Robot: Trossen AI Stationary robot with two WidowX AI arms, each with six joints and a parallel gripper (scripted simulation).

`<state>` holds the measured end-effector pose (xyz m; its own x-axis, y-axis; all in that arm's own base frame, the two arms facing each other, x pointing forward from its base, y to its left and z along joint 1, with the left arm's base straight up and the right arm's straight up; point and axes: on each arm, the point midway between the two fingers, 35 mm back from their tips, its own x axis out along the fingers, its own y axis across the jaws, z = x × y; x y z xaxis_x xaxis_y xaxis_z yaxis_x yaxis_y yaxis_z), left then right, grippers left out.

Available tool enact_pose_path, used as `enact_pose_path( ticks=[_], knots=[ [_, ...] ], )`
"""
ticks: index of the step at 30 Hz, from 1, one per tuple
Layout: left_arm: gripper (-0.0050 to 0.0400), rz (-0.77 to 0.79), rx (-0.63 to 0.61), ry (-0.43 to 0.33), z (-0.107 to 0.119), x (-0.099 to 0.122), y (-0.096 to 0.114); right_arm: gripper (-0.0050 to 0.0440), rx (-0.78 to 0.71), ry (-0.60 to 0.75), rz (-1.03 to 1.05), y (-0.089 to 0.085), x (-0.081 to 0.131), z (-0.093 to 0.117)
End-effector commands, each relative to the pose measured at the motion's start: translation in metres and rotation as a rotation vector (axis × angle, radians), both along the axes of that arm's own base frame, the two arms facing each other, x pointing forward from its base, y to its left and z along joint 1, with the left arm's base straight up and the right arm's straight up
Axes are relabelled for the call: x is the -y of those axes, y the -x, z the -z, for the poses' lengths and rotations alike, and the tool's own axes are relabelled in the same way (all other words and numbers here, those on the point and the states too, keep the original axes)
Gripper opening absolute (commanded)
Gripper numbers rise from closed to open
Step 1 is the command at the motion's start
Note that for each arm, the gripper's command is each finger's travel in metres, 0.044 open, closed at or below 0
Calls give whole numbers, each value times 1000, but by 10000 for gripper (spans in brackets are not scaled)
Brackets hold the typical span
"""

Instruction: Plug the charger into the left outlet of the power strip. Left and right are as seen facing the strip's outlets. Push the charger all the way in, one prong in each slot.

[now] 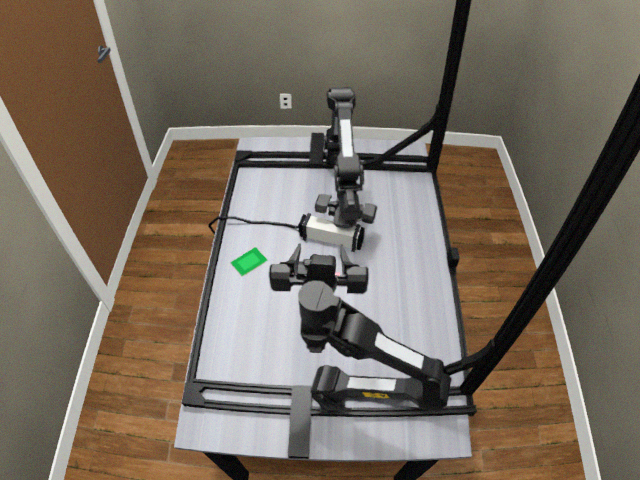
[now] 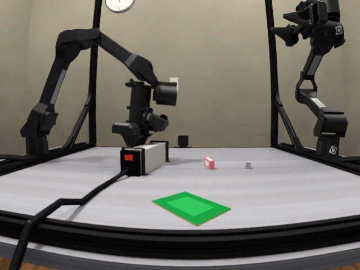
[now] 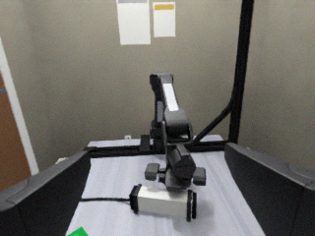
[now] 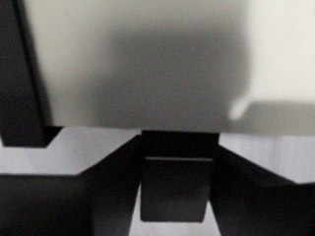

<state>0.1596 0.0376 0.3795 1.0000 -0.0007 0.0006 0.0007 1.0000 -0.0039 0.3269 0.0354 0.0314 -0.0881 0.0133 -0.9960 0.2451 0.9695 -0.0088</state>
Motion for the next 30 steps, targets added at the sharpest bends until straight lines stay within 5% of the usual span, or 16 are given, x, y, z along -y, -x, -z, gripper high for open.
enact_pose_path(
  ticks=[1, 7, 30],
  knots=[
    [400, 0, 1, -5, -2, 0, 0, 72, 28, -3, 0, -4, 0, -8],
    [400, 0, 1, -5, -2, 0, 0, 210, 28, -3, 0, -4, 0, -8],
    [400, 0, 1, -5, -2, 0, 0, 210, 30, -5, 1, -3, -1, -9]
  ],
)
